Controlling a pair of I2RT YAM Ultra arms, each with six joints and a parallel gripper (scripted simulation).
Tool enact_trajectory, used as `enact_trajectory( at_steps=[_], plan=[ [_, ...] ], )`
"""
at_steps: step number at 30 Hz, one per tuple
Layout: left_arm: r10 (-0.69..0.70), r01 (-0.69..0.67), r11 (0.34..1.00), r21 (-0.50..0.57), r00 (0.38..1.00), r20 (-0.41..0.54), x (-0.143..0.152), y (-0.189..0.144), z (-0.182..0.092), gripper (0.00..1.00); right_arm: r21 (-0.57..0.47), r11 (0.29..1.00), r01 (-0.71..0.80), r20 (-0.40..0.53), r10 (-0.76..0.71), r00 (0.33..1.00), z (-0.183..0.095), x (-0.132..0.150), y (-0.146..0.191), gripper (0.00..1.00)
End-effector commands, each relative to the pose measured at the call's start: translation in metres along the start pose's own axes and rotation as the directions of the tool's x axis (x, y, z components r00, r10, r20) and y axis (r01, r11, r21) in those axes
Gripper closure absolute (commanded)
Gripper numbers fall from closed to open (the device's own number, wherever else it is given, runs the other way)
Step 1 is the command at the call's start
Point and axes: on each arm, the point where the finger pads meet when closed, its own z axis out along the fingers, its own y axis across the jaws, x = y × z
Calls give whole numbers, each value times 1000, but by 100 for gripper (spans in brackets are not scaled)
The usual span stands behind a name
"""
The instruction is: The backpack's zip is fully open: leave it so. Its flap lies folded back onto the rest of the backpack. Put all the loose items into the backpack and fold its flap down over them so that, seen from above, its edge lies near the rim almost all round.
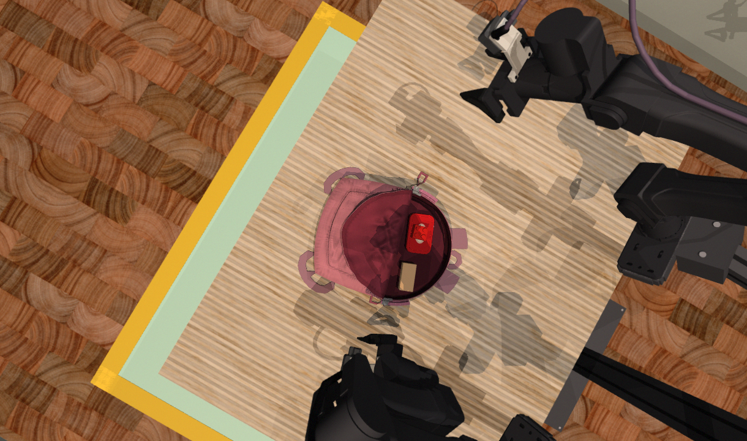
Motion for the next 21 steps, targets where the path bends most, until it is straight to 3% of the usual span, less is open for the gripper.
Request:
enact_trajectory(
  at_steps=[1,5,6,17,21],
  plan=[
    [123,-138,963,231,989,80,-13,-15,8,10,-1,1000,10,52,-10,999,-5,-25,0,10],
    [139,-156,958,241,987,87,-28,-14,16,10,-1,1000,10,52,-10,999,-5,-25,0,10],
    [133,-163,955,246,982,135,-51,-17,23,10,-1,1000,10,52,-10,999,-5,-25,0,10],
    [229,-271,917,292,958,171,-134,-13,63,10,-1,1000,10,52,-10,999,-5,-25,0,10],
    [232,-274,916,294,957,172,-136,-14,64,10,-1,1000,10,52,-10,999,-5,-25,0,10]
  ],
)
